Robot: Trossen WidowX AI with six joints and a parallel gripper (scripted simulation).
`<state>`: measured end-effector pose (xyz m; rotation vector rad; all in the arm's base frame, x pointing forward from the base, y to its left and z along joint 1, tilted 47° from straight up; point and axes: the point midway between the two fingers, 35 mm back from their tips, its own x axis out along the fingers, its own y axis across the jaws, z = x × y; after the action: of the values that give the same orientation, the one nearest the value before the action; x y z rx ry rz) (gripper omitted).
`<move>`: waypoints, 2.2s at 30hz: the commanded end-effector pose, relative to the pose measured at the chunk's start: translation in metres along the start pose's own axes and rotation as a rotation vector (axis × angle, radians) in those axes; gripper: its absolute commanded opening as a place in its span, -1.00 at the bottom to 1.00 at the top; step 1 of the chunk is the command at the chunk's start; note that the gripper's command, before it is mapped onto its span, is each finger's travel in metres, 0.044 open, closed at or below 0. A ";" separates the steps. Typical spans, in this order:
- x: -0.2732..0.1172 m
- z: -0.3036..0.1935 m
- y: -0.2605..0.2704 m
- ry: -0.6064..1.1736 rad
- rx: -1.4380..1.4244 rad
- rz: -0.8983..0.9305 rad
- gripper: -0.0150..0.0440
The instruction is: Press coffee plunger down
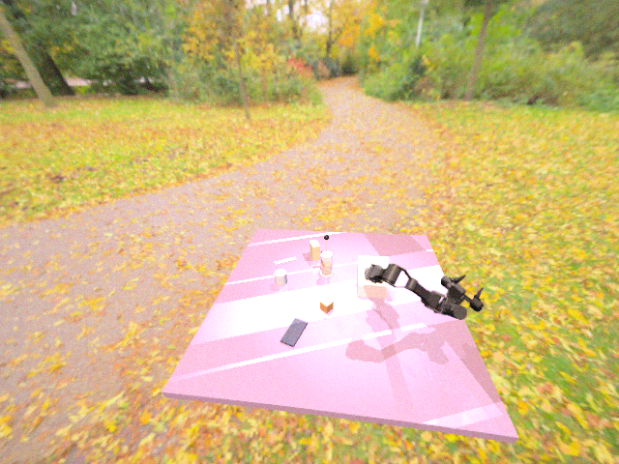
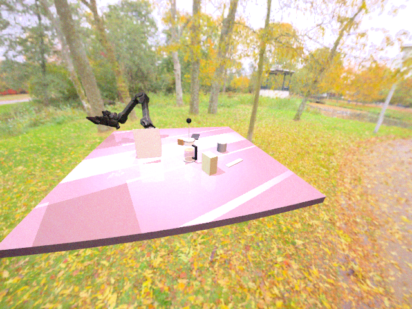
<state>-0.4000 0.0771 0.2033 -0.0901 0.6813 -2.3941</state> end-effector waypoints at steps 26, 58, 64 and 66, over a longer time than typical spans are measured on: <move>-0.331 -0.030 -0.099 0.518 0.091 -0.884 1.00; -0.659 0.089 0.221 0.876 0.599 -2.213 1.00; -0.657 0.116 0.326 0.811 0.756 -2.518 1.00; -0.649 0.126 0.361 0.771 0.803 -2.627 1.00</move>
<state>0.3288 0.2100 0.2149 1.0101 -1.0677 -4.8330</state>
